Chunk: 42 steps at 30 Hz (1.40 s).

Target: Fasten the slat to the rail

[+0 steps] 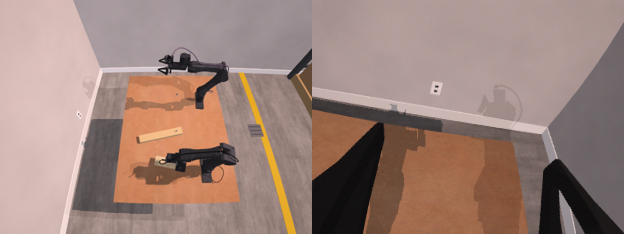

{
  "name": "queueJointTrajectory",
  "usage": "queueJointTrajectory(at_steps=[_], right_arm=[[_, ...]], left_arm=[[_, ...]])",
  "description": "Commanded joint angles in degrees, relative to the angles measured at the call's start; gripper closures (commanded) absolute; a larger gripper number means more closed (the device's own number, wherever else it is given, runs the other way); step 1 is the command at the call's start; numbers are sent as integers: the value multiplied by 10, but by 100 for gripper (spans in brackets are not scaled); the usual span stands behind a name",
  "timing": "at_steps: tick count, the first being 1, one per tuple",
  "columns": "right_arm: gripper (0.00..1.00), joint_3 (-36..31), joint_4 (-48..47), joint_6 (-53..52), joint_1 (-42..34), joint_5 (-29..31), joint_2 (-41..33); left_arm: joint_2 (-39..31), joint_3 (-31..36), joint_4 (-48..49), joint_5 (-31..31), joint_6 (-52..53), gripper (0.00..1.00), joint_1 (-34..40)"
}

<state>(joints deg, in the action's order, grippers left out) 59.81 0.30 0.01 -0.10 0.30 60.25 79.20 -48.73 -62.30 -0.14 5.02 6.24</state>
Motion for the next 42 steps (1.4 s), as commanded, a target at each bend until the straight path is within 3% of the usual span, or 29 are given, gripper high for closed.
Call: queueJointTrajectory(at_steps=[1,30,42], right_arm=[[0,5,-6,0,1,-3,-4],[0,5,-6,0,1,-3,-4],[0,5,-6,0,1,-3,-4]], left_arm=[[-21,-28,-16,1,3,28,2],[-25,-45,-31,5,1,28,7],[38,-114,-34,-3,-153,28,110]])
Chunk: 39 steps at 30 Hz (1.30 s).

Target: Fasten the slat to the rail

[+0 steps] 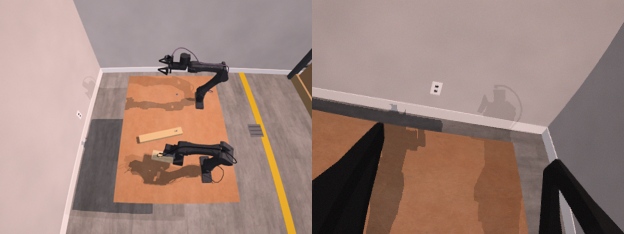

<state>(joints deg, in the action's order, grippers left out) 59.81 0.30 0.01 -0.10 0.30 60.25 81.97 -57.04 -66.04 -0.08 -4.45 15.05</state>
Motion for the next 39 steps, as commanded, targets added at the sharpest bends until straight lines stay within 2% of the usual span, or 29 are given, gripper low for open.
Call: queueJointTrajectory(at_steps=[1,39], right_arm=[[0,5,-6,0,1,-3,-4],[0,5,-6,0,1,-3,-4]], left_arm=[[16,-37,3,-4,-72,28,31],[190,-223,-8,-1,-478,28,307]])
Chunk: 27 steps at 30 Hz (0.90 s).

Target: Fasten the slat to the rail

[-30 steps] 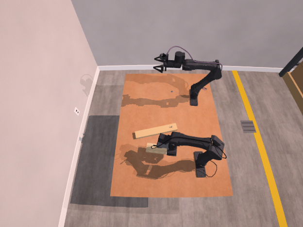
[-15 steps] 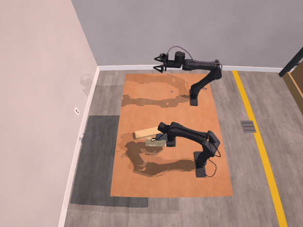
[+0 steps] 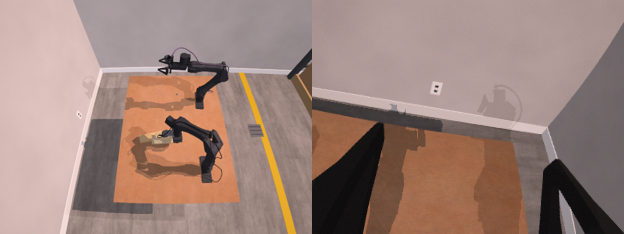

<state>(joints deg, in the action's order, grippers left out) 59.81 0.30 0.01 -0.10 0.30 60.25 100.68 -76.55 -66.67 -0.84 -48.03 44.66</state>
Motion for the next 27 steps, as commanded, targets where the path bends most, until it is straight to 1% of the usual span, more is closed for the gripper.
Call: queueJointTrajectory(at_steps=[1,14,16,22,27], right_arm=[[0,5,-6,0,1,-3,-4],[0,5,-6,0,1,-3,-4],[0,5,-6,0,1,-3,-4],[0,5,-6,0,1,-3,-4],[0,5,-6,0,1,-3,-4]], left_arm=[[7,-32,-2,6,-53,28,19],[67,-96,-4,6,-195,28,116],[67,-96,-4,6,-195,28,116],[96,-122,-11,10,-252,28,154],[95,-126,-16,13,-256,28,152]])
